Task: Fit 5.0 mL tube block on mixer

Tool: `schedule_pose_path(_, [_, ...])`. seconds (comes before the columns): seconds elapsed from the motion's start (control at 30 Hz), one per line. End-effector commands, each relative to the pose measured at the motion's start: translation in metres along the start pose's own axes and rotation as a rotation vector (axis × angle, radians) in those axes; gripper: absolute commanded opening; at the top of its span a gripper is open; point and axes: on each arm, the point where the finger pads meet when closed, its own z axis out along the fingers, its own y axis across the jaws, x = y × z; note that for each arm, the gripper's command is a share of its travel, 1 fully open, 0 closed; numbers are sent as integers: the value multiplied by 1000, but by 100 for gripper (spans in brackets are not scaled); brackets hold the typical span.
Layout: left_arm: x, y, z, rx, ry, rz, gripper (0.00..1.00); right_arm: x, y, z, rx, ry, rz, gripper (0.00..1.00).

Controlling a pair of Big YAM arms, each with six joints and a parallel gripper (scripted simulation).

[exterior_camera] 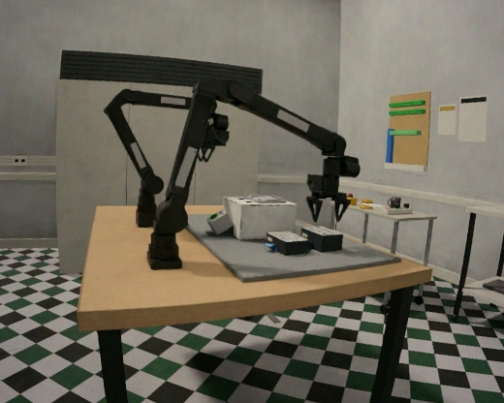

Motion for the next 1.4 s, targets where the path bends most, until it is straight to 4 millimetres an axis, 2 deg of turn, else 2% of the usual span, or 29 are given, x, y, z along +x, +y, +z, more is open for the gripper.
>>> schedule_pose_path(0.0, [-9,3,-16,-10,-58,-10,100,-3,-8,-7,23,3,15,100])
schedule_pose_path(0.27, [-15,4,-27,-14,-83,-11,100,10,-17,-19,55,4,49,100])
schedule_pose_path(0.43, [-15,4,-28,-14,-85,-11,100,11,-25,-10,65,4,50,100])
schedule_pose_path(0.57, [-16,4,-29,-15,-88,-11,100,1,-29,2,55,4,34,100])
schedule_pose_path(0.8, [-17,4,-32,-16,-94,-11,100,-3,-18,29,20,3,27,100])
schedule_pose_path(1.0, [-18,4,-33,-17,-97,-11,100,6,-10,34,18,2,44,100])
schedule_pose_path(1.1, [-15,3,-28,-14,-83,-11,100,8,-6,41,-1,1,45,100])
schedule_pose_path(1.2, [-13,3,-23,-12,-70,-11,100,8,-1,45,-20,0,33,100])
schedule_pose_path(1.37, [-8,2,-15,-9,-50,-11,100,0,-7,37,-15,1,8,100])
